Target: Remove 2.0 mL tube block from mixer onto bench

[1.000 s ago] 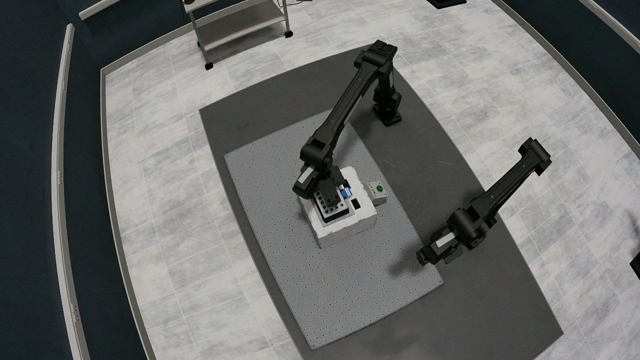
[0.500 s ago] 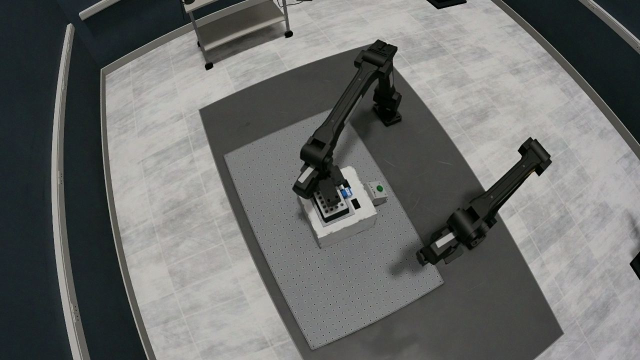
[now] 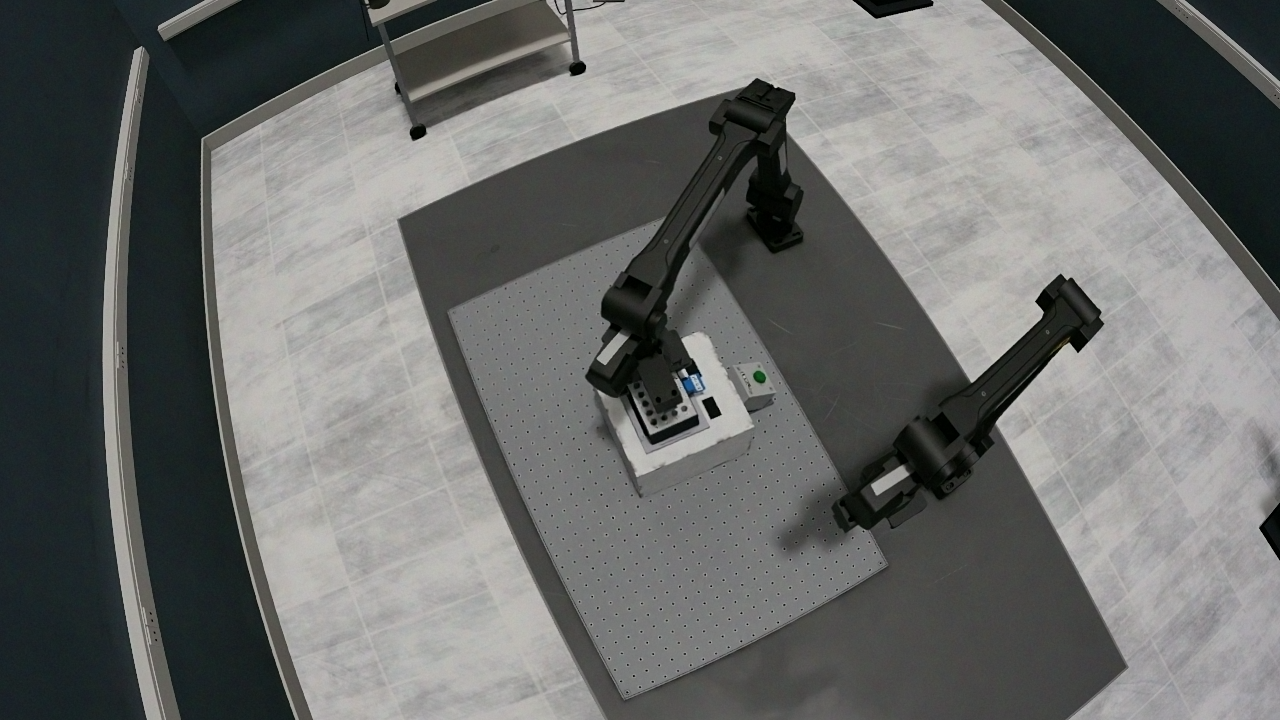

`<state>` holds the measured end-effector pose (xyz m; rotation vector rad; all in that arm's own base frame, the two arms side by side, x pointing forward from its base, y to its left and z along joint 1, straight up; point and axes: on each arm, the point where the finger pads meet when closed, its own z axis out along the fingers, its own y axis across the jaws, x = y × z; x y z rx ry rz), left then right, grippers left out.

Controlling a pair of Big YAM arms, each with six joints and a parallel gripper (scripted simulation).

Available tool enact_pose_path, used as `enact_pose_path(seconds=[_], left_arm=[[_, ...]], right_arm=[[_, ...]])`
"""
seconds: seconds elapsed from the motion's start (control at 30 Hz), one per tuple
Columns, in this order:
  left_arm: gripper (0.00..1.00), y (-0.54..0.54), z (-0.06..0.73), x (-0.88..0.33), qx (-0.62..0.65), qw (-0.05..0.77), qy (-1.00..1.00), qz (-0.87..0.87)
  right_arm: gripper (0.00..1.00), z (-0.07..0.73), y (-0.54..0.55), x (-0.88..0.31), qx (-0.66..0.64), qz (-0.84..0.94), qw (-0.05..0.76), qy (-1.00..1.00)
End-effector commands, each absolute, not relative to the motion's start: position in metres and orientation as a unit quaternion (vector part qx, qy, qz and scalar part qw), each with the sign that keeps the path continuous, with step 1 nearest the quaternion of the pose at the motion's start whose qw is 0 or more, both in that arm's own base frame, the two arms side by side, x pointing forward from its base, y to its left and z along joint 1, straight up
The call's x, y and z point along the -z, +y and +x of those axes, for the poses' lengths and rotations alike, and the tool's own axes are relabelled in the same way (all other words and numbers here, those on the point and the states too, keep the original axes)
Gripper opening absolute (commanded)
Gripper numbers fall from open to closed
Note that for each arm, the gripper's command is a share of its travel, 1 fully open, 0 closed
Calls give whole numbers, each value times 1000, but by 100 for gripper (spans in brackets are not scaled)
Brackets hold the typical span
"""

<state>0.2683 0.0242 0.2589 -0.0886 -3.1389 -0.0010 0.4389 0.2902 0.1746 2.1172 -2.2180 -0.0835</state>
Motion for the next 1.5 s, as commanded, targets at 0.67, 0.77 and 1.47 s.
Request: enact_pose_path(seconds=[0.67, 0.77, 1.47], left_arm=[[0, 28, 279, -271, 2, -14, -1000, -26], [0, 28, 276, -266, 1, -8, -1000, -26], [0, 28, 273, -262, 1, -3, -1000, -26]], right_arm=[[0, 446, 299, -201, 26, 704, 25, -710], [0, 447, 300, -198, 26, 703, 27, -710], [0, 457, 306, -199, 21, 703, 2, -711]])
